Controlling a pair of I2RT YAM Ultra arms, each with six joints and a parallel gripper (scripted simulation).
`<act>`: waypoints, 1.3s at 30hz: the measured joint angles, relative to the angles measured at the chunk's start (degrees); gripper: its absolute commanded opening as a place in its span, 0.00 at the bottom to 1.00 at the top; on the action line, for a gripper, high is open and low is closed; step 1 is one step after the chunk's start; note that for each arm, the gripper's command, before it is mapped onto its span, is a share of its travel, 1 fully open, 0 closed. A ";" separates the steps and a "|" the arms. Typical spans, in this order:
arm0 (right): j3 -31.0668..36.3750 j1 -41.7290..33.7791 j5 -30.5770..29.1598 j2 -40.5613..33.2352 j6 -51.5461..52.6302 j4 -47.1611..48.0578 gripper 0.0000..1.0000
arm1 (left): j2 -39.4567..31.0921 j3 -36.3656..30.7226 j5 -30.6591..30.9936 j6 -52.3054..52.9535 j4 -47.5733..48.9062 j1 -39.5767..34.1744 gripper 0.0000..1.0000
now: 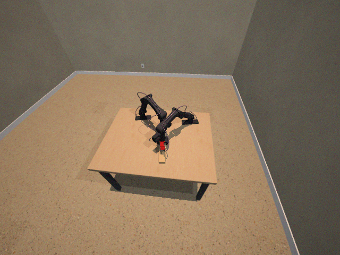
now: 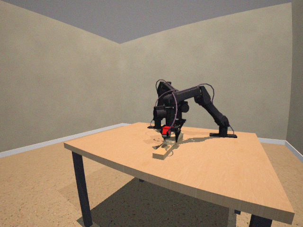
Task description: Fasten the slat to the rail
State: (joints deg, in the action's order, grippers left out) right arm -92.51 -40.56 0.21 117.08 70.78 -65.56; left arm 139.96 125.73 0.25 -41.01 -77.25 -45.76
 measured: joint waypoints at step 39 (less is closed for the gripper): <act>0.00 -0.02 -0.04 0.00 38.84 -0.02 0.12 | 0.00 0.00 -0.02 0.00 -0.02 0.00 0.72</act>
State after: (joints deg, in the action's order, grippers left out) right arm -92.51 -40.58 0.16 117.08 109.62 -65.58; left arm 139.96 125.73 0.23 -41.01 -77.28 -45.76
